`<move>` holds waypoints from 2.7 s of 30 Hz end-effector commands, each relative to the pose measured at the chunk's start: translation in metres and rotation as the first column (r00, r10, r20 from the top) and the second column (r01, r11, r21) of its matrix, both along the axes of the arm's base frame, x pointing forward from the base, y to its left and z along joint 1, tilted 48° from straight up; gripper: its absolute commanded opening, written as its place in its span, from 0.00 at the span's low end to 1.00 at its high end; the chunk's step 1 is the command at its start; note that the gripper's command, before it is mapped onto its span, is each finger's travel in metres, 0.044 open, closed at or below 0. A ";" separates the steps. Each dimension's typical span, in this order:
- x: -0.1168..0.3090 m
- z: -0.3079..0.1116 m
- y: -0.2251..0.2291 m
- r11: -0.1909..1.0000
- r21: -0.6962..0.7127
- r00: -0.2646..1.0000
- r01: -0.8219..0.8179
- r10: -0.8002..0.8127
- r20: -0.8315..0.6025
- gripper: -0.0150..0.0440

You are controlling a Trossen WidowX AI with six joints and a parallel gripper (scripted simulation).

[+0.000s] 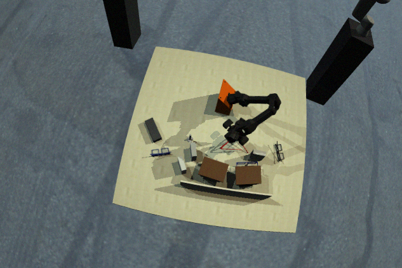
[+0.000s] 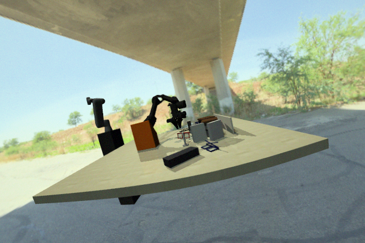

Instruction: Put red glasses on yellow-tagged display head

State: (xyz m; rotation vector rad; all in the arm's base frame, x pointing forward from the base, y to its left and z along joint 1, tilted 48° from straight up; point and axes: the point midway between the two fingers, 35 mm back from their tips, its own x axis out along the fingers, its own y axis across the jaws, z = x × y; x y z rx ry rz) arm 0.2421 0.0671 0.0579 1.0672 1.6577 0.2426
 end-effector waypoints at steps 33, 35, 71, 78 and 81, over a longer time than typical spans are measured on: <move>-0.002 -0.033 0.030 1.000 0.006 1.000 0.006 -0.006 -0.011 0.46; -0.002 -0.035 0.032 1.000 0.007 1.000 0.006 -0.006 -0.011 0.46; -0.003 -0.043 0.044 1.000 0.005 1.000 0.003 -0.003 -0.012 0.26; -0.002 -0.040 0.039 1.000 0.002 1.000 0.004 -0.004 -0.012 0.25; 0.000 -0.034 0.030 1.000 -0.003 1.000 0.005 -0.005 -0.011 0.25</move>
